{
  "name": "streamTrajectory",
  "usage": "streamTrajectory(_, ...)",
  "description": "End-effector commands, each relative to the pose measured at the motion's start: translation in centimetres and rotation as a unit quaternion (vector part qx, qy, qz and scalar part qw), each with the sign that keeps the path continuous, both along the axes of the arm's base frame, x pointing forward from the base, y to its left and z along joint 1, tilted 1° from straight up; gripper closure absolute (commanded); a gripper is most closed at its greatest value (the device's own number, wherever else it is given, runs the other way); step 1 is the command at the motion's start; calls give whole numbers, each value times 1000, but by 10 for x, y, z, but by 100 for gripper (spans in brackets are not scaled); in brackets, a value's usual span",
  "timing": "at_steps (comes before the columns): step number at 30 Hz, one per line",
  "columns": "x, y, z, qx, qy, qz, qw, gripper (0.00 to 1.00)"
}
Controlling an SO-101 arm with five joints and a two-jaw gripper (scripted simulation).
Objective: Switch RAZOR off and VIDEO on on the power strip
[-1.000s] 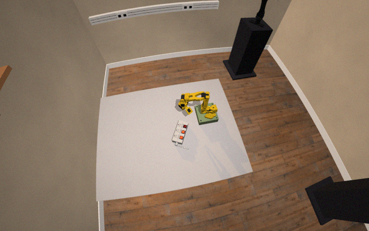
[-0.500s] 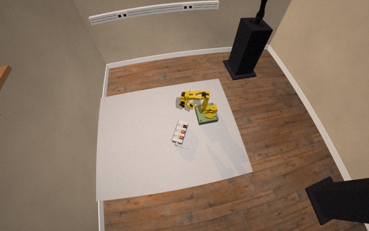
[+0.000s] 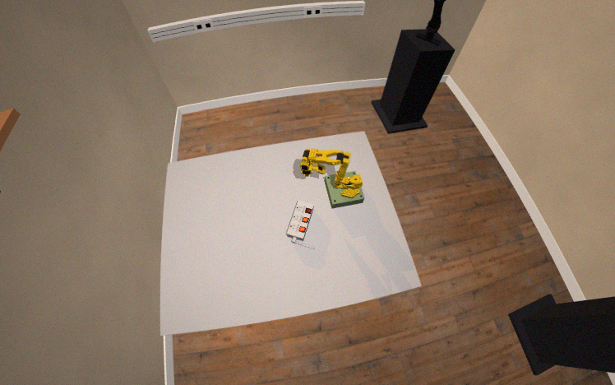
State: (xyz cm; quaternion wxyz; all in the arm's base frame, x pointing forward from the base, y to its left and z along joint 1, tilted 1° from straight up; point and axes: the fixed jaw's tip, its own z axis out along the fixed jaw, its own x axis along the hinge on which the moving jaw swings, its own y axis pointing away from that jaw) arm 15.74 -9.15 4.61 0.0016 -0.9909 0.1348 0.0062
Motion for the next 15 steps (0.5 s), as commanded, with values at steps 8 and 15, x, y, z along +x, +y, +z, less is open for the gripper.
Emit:
streamTrajectory(8, -2, -10, 6, -3, -8, 126, 992, 100)
streamTrajectory(15, -4, -14, 7, -3, -8, 177, 984, 100)
